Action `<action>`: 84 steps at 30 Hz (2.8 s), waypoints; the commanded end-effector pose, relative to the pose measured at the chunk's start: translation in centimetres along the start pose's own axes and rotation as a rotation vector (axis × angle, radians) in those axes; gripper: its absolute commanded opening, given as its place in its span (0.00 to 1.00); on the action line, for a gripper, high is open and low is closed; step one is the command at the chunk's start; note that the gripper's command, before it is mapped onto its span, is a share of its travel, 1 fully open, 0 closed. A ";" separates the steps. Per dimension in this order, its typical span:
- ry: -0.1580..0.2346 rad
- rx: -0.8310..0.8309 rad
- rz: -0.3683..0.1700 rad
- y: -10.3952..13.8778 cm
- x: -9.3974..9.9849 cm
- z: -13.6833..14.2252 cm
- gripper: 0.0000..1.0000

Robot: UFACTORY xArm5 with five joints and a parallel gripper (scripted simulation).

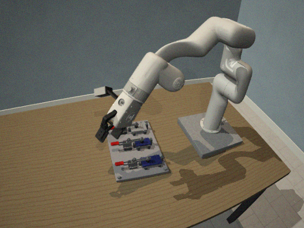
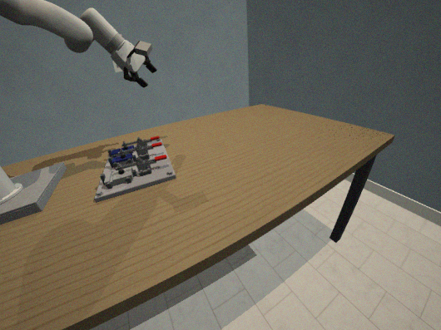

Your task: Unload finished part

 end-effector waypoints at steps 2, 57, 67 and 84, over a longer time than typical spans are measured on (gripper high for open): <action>0.074 -0.125 0.025 -3.4 1.9 3.2 1.00; 0.669 -1.378 0.269 -9.1 19.4 36.0 1.00; 0.669 -1.379 0.269 -9.1 19.4 36.0 1.00; 0.669 -1.378 0.269 -9.1 19.4 36.0 1.00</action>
Point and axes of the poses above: the point where the finger pads meet when closed, its own x axis back along the fingers, its own z axis across the jaws, y = z × x, the point moved 5 cm from there along x, back along the fingers, and after that the axes turned 3 degrees about -x, right-handed, at the moved point
